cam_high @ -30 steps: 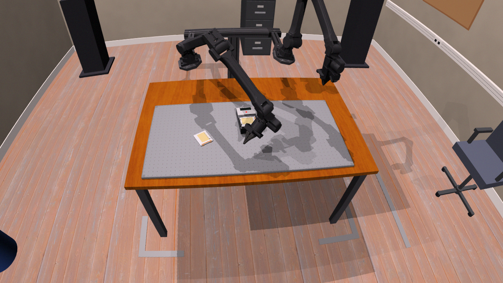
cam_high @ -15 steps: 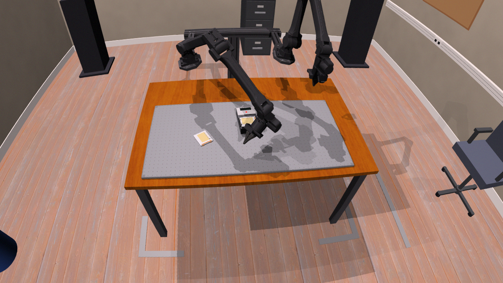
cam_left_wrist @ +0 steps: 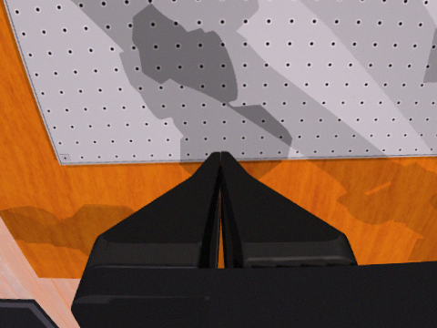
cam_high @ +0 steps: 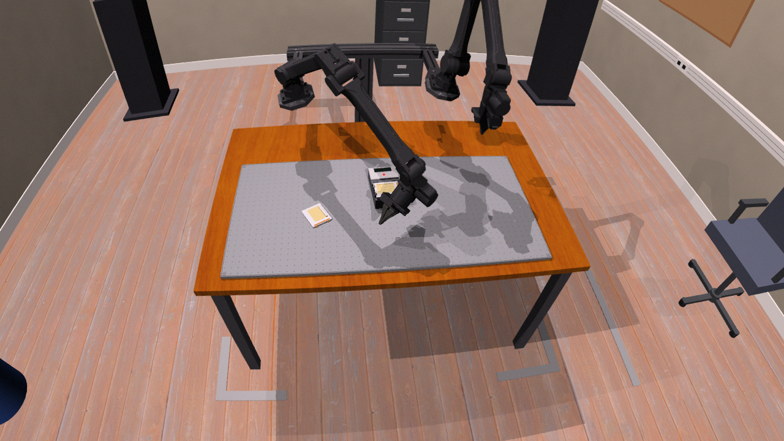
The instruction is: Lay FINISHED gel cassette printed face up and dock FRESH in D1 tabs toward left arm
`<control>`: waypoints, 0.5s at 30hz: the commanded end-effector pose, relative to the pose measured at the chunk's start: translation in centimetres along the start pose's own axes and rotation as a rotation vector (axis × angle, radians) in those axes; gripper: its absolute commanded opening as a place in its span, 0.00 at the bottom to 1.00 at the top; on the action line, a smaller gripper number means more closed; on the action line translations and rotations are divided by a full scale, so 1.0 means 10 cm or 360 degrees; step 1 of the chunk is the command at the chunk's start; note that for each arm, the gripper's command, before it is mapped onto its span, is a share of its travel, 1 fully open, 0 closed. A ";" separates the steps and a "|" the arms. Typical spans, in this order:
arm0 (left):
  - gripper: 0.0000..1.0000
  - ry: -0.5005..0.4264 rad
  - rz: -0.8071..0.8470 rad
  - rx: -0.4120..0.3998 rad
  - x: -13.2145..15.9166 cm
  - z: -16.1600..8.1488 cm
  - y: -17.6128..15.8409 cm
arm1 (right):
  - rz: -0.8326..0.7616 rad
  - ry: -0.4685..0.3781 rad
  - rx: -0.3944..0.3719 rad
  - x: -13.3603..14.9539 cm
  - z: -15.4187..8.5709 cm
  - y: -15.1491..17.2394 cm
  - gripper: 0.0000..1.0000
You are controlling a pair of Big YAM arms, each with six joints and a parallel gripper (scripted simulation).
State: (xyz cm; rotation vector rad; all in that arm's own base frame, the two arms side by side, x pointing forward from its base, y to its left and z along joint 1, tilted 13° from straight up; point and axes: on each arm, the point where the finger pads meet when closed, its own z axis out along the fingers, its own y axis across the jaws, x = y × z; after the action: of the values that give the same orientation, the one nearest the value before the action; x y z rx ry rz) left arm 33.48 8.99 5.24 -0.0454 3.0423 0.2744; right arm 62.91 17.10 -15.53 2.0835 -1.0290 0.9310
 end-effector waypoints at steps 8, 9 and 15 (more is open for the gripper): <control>0.00 -0.0052 -0.0030 -0.0011 -0.08 -0.06 0.01 | 0.0346 -0.0103 -0.0058 0.63 0.11 0.33 0.00; 0.00 -0.0052 -0.0030 -0.0011 -0.08 -0.06 0.01 | 0.0346 -0.0103 -0.0058 0.63 0.11 0.33 0.00; 0.00 -0.0052 -0.0030 -0.0011 -0.08 -0.06 0.01 | 0.0587 -0.0198 -0.0112 0.80 0.18 0.50 0.00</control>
State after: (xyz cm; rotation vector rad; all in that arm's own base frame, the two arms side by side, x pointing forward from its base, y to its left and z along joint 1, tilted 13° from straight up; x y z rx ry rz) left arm 33.48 8.99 5.24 -0.0506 3.0420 0.2743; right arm 61.87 10.63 -12.70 1.9983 -1.3624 0.8676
